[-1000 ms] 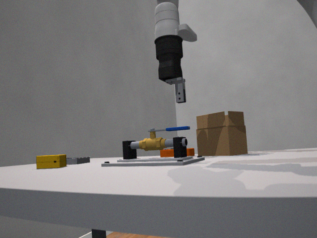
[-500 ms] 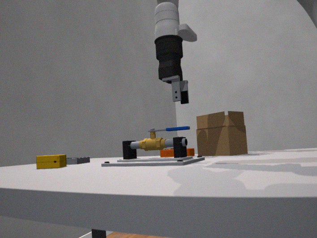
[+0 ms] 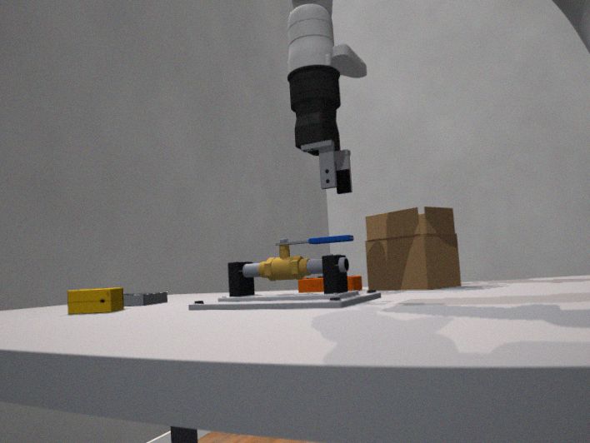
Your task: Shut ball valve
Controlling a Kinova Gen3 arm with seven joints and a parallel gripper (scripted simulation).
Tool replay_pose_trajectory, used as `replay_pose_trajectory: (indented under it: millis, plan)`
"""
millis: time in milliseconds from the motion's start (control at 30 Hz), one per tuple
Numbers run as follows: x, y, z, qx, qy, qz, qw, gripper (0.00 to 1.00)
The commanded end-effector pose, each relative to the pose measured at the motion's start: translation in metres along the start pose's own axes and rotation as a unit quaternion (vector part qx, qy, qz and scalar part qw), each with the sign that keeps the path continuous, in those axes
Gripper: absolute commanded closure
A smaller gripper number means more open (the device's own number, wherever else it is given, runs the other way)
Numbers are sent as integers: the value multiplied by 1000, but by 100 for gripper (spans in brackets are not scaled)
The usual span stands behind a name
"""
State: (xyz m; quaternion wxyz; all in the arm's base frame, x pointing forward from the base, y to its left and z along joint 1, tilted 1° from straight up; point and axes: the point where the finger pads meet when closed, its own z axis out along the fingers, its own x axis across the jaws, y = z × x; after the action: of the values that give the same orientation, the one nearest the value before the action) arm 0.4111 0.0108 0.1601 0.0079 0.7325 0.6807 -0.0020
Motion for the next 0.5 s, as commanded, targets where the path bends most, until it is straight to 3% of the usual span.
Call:
replay_pose_trajectory:
  millis: [0,467]
  plan:
    - [0,0,-1,-1,0,0,1000,0]
    - [0,0,3,0,0,0,1000,0]
